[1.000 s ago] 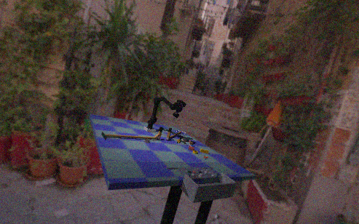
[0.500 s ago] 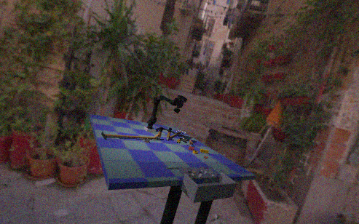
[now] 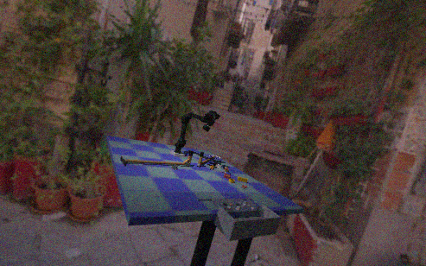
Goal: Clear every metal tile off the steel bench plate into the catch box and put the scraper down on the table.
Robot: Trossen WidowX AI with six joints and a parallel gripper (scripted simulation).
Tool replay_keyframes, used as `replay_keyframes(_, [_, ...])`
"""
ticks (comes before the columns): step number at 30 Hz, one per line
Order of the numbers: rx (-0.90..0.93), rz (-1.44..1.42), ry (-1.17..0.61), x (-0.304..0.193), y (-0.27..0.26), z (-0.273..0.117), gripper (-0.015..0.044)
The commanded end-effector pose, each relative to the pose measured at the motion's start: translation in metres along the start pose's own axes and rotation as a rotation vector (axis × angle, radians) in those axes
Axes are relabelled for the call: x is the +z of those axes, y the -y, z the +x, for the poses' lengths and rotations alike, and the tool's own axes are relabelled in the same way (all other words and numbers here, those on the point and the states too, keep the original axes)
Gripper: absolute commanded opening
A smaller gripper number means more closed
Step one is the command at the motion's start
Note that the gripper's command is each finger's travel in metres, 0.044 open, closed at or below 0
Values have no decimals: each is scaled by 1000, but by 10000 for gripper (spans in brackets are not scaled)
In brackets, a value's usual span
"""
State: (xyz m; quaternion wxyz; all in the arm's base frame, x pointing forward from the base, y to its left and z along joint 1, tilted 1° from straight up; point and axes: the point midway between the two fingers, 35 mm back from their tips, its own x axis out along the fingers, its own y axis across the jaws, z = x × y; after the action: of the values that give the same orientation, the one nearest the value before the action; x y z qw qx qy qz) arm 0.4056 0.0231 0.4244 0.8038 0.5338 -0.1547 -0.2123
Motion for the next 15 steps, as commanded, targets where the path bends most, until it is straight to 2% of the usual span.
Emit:
replay_keyframes(1, [-8,-43,13,18,2,4,440])
replay_keyframes(15, [-78,-225,52,74,22,21,440])
